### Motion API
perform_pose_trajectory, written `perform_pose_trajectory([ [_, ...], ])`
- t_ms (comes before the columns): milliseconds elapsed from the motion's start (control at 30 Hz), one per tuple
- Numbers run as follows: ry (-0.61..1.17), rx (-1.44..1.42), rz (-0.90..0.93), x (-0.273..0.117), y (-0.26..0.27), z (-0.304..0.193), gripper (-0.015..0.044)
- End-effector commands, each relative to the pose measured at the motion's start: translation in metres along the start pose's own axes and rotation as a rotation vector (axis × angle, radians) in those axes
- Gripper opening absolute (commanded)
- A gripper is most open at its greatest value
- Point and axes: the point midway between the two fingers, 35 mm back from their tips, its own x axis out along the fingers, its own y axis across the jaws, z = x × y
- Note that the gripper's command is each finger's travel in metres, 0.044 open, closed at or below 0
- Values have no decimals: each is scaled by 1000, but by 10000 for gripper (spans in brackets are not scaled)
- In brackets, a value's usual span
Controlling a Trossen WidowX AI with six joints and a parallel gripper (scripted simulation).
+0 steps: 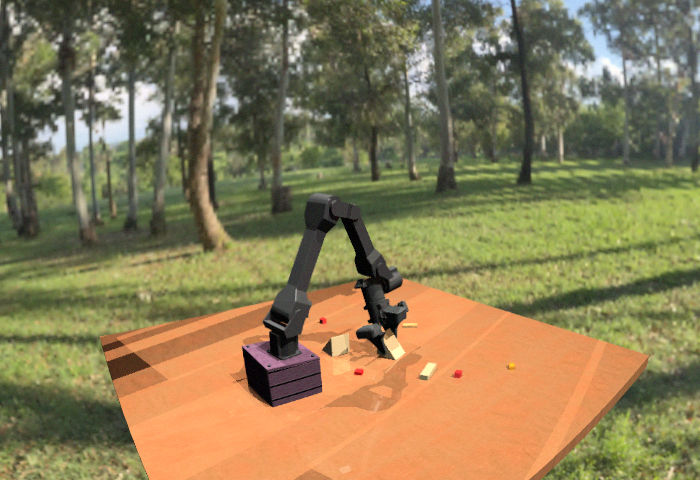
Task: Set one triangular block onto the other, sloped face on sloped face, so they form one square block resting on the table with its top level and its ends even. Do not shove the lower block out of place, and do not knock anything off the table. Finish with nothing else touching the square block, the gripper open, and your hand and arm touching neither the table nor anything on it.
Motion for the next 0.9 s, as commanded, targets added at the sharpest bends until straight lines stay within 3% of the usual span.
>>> perform_pose_trajectory([
  [0, 94, -1, 1, -3, 1, 7, 0],
  [867, 747, 2, -8, -5, 1, 54, 0],
])
